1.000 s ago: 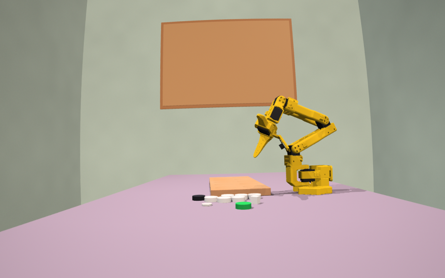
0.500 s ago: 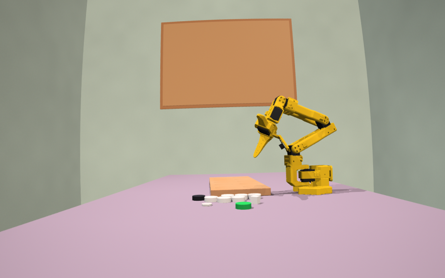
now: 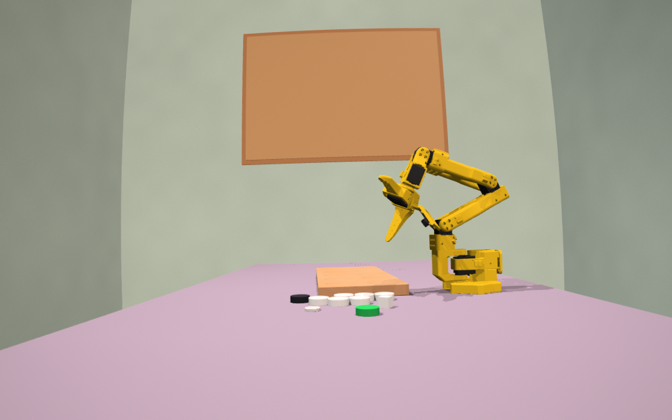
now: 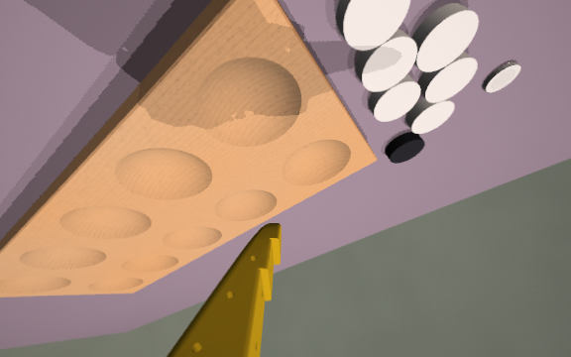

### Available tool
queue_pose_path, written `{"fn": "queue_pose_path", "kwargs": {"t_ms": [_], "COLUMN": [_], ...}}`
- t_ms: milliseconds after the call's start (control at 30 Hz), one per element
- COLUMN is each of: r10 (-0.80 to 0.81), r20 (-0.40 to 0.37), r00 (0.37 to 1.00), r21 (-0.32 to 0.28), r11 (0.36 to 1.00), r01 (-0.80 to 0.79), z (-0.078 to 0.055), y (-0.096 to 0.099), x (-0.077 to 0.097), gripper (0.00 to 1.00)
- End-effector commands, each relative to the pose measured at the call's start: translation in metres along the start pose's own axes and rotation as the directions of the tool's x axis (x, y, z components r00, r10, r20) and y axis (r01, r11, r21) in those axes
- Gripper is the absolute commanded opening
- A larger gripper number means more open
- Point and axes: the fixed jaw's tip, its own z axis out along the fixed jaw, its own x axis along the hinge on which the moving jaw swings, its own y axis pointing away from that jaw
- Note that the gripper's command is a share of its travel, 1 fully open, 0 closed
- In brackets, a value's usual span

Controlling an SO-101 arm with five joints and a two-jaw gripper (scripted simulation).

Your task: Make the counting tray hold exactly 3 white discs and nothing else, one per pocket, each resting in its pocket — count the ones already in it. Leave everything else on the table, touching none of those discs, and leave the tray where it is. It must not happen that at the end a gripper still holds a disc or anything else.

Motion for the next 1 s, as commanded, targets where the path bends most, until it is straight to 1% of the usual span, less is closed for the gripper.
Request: {"fn": "queue_pose_path", "kwargs": {"t_ms": [0,33,233,500,567,600,767,967], "r10": [0.212,0.305,0.486,0.692,0.692,0.757,0.848,0.930], "r20": [-0.014,-0.018,-0.029,-0.052,-0.052,-0.064,-0.084,-0.112], "r00": [0.977,0.952,0.873,0.720,0.720,0.651,0.523,0.351], "r21": [-0.022,-0.035,-0.052,-0.074,-0.074,-0.078,-0.083,-0.084], "r11": [0.977,0.952,0.872,0.717,0.717,0.646,0.517,0.344], "r01": [-0.212,-0.305,-0.487,-0.693,-0.693,-0.759,-0.852,-0.935], "z": [-0.001,-0.001,-0.001,-0.001,-0.001,-0.001,-0.001,-0.001], "y": [0.012,0.012,0.018,0.025,0.025,0.026,0.031,0.037], "x": [0.004,0.004,0.006,0.010,0.010,0.010,0.013,0.016], "gripper": [1.00,1.00,1.00,1.00,1.00,1.00,1.00,1.00]}}
